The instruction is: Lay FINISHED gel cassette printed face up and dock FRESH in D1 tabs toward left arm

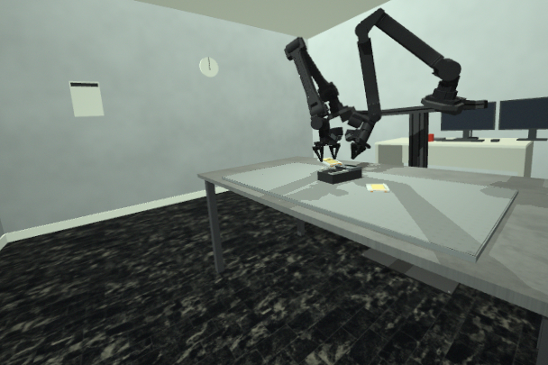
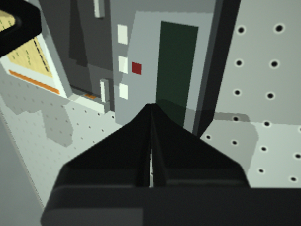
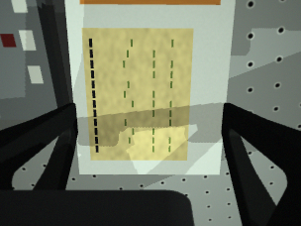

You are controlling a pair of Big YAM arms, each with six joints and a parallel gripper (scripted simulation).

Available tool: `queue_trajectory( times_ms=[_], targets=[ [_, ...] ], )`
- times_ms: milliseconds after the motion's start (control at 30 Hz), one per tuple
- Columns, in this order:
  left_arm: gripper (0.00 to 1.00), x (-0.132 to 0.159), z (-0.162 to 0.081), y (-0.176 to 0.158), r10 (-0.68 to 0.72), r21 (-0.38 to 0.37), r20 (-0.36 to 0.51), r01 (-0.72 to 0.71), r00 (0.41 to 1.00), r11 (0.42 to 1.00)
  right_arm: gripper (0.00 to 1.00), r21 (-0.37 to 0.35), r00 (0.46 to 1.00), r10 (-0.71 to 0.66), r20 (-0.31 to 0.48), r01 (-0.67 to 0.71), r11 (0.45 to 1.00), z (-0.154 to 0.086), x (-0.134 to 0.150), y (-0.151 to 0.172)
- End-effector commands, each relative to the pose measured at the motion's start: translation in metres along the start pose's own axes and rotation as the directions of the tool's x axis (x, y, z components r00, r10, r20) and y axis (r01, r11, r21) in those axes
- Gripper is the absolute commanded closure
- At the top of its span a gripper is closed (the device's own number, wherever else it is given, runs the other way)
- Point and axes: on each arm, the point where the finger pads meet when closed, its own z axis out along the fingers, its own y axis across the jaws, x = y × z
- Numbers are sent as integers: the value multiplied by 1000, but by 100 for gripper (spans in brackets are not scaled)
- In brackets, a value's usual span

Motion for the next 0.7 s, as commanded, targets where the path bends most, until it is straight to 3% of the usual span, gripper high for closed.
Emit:
queue_trajectory(
  times_ms=[0,667],
  targets=[
    [100,-2,-11,2,-4,-1,4,4,1000,1000,100,6,1000,0,5,0,1000,-2,-2,-2],
    [100,-2,-27,2,-5,-2,4,5,1000,1000,100,6,1000,0,5,0,1000,-2,-2,-2]
  ],
)
